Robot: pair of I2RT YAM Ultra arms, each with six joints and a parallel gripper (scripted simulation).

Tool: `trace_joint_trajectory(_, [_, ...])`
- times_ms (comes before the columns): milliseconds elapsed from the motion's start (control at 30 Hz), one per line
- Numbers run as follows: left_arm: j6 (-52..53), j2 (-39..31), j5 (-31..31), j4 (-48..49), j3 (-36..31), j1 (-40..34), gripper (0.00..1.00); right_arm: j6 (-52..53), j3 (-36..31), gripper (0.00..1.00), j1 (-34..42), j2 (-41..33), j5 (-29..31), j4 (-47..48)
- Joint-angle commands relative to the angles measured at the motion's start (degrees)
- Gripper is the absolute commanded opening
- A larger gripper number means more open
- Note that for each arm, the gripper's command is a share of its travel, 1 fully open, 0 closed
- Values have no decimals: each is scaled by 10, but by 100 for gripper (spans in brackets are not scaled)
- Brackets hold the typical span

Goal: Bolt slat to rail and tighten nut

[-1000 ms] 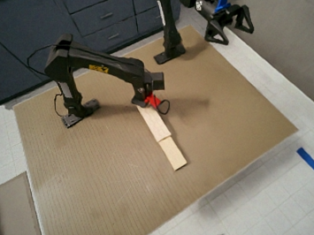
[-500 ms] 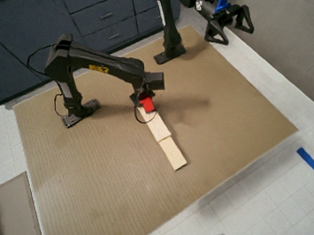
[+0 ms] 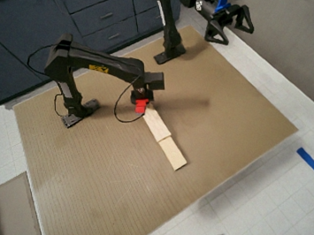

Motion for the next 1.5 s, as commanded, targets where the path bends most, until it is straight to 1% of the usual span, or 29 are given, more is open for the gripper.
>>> trace_joint_trajectory(0, [0, -1, 0, 3, 3, 0, 100, 118, 17, 11, -4, 7, -9, -11])
trace_joint_trajectory(167, [0, -1, 0, 3, 3, 0, 100, 218, 18, 11, -4, 8, -9, -11])
trace_joint_trajectory(1133, [0, -1, 0, 3, 3, 0, 100, 230, 20, 11, -3, 9, -6, -14])
trace_joint_trajectory(1167, [0, -1, 0, 3, 3, 0, 100, 226, 2, 22, 0, -4, 0, -1])
trace_joint_trajectory(1200, [0, -1, 0, 3, 3, 0, 100, 226, 2, 34, 0, -4, 0, -1])
trace_joint_trajectory(1467, [0, -1, 0, 3, 3, 0, 100, 226, 2, 34, 0, -4, 0, -1])
